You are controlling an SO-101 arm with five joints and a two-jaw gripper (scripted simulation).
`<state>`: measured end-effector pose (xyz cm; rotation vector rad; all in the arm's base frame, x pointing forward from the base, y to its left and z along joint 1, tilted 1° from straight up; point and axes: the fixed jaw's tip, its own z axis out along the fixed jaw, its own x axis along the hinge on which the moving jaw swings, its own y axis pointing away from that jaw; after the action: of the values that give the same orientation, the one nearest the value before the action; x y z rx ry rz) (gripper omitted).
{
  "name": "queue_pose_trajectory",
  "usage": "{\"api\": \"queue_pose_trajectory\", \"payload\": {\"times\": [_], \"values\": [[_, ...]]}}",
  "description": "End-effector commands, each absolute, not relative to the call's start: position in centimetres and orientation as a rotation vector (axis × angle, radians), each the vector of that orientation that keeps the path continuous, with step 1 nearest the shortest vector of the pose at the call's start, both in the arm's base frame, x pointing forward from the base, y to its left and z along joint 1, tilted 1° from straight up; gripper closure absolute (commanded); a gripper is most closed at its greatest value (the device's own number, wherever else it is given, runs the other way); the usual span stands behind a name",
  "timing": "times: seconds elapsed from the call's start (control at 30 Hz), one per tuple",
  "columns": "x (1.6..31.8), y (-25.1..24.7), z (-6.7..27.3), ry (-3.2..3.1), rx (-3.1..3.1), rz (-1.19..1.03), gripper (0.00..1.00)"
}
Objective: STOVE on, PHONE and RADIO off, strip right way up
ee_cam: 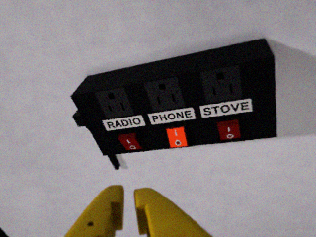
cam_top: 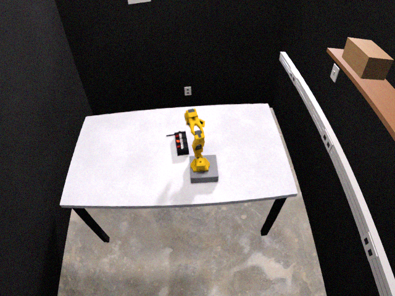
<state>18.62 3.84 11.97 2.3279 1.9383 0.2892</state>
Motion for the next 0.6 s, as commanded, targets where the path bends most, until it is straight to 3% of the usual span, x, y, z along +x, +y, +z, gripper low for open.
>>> {"api": "queue_pose_trajectory", "payload": {"times": [0.0, 0.57], "values": [[18.18, 3.96, 11.79, 1.974, 2.312, 0.266, 1.0], [18.07, 3.99, 11.75, 1.999, 2.293, 0.257, 1.0]]}}
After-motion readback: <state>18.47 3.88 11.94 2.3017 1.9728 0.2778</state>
